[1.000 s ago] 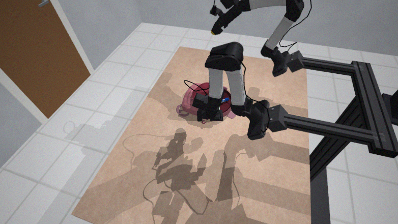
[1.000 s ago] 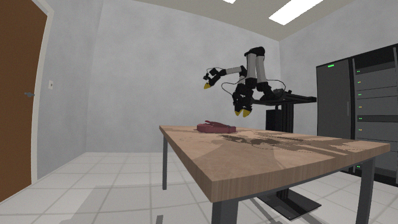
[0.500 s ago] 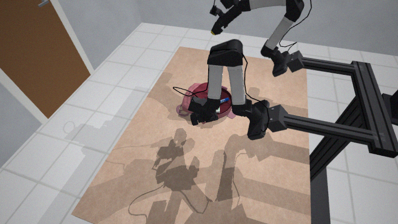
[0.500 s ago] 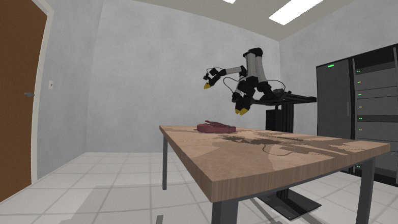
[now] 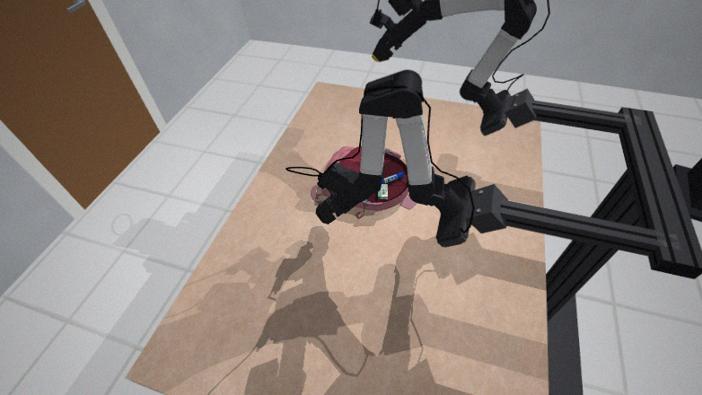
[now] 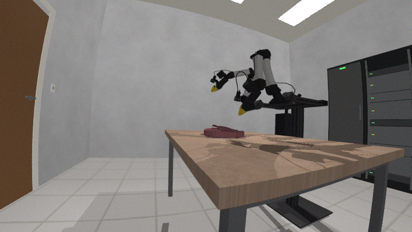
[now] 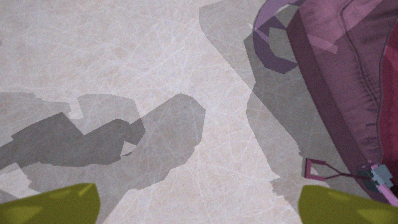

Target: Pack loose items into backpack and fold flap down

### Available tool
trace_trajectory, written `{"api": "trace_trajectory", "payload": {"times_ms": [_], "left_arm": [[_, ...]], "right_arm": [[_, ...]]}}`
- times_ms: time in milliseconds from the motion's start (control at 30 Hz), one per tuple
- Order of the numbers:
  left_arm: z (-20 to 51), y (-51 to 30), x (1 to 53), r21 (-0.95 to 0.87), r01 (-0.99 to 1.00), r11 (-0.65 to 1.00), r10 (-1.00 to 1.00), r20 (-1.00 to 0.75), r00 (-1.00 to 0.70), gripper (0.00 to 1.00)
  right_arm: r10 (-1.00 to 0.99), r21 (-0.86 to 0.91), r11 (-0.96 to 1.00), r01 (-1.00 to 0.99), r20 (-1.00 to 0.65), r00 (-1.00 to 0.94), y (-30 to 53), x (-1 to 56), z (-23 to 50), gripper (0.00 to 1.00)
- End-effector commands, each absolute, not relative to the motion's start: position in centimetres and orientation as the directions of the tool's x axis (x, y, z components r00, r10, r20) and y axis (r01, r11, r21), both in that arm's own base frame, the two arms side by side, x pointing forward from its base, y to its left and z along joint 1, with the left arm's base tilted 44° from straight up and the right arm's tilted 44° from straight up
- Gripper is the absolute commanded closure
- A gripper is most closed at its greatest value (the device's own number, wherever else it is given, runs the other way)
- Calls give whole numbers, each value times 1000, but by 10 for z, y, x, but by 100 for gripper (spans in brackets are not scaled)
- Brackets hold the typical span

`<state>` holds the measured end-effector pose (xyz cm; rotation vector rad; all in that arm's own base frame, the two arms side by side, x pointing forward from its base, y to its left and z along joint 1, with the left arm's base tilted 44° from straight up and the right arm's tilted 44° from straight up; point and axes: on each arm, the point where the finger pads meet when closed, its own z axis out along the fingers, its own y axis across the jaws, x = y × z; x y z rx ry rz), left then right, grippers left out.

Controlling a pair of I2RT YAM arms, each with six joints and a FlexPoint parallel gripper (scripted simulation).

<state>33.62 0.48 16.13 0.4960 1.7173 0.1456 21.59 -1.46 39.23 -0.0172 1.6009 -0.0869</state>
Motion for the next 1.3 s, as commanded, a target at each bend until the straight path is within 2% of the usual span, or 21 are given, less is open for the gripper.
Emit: {"api": "trace_trajectory", "payload": {"times_ms": [0, 200, 500, 533, 900, 967, 1267], "left_arm": [[195, 19, 356, 233, 79, 969, 238, -969, -72, 10], [225, 33, 374, 50, -57, 997, 49, -999, -24, 10], [226, 37, 373, 57, -55, 997, 55, -998, -31, 10], [235, 37, 371, 41, -41, 998, 39, -999, -26, 100], [206, 5, 371, -123, 249, 961, -58, -966, -251, 100], [206, 5, 371, -123, 249, 961, -58, -966, -251, 100], [195, -19, 367, -266, 438, 859, -76, -912, -403, 100]], "right_arm": [[-68, -69, 997, 42, -998, -15, -14, 213, 398, 10], [-68, -69, 997, 42, -998, -15, -14, 213, 398, 10], [-68, -69, 997, 42, -998, -15, -14, 213, 398, 10], [-45, -46, 999, 13, -997, -58, -13, 222, 388, 100], [24, 89, 963, -253, -968, -249, 0, 272, 351, 100], [24, 89, 963, -253, -968, -249, 0, 272, 351, 100], [47, 252, 863, -437, -903, -426, 14, 315, 312, 100]]}}
